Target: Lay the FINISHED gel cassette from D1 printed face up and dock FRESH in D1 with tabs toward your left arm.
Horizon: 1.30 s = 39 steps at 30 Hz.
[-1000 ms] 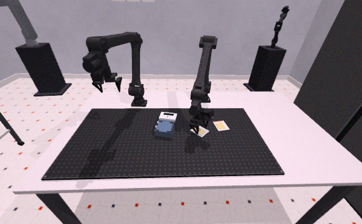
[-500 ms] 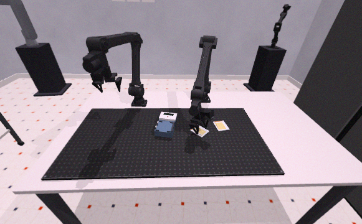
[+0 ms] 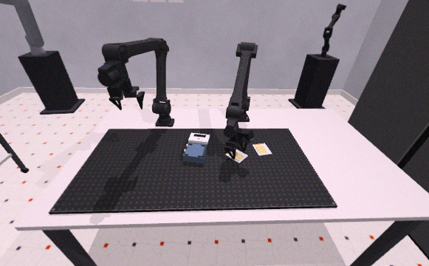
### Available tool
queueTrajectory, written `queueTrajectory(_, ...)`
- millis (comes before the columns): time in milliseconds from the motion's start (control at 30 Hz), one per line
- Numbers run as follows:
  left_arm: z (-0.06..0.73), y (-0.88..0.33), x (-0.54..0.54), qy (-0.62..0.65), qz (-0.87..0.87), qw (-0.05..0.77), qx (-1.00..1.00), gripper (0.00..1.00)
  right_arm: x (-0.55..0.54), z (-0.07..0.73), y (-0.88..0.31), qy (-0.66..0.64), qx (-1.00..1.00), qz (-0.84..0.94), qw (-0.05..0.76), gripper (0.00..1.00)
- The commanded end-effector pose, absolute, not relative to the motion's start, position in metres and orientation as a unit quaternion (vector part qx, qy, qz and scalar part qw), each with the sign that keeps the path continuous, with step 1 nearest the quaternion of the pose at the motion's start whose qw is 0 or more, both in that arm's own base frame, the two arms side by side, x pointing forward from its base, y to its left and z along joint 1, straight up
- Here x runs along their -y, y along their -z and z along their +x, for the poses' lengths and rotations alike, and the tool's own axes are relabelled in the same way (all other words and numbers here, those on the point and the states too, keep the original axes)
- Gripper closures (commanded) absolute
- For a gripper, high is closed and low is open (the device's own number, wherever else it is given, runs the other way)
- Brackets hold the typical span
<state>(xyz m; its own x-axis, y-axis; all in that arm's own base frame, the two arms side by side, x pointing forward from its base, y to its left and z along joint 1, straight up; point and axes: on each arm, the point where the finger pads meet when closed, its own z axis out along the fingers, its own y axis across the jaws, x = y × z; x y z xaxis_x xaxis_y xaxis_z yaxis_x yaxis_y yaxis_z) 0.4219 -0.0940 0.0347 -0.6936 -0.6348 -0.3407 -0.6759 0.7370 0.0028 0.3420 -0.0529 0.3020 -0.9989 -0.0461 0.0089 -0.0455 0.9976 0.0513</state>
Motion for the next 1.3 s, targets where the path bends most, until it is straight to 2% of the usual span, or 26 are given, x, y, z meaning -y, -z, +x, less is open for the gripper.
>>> queueTrajectory(0, 0.4301, -0.0392, 0.1003, -0.056, -0.358, 0.171, -0.916, 0.02, 0.0547, 0.356, -0.3253, 0.023, 0.999, 0.03, -0.016, 0.0)
queueTrajectory(1267, 0.4309, -0.034, 0.1006, -0.055, -0.358, 0.172, -0.916, 0.02, 0.0547, 0.356, -0.3253, 0.023, 0.999, 0.03, -0.016, 0.0)
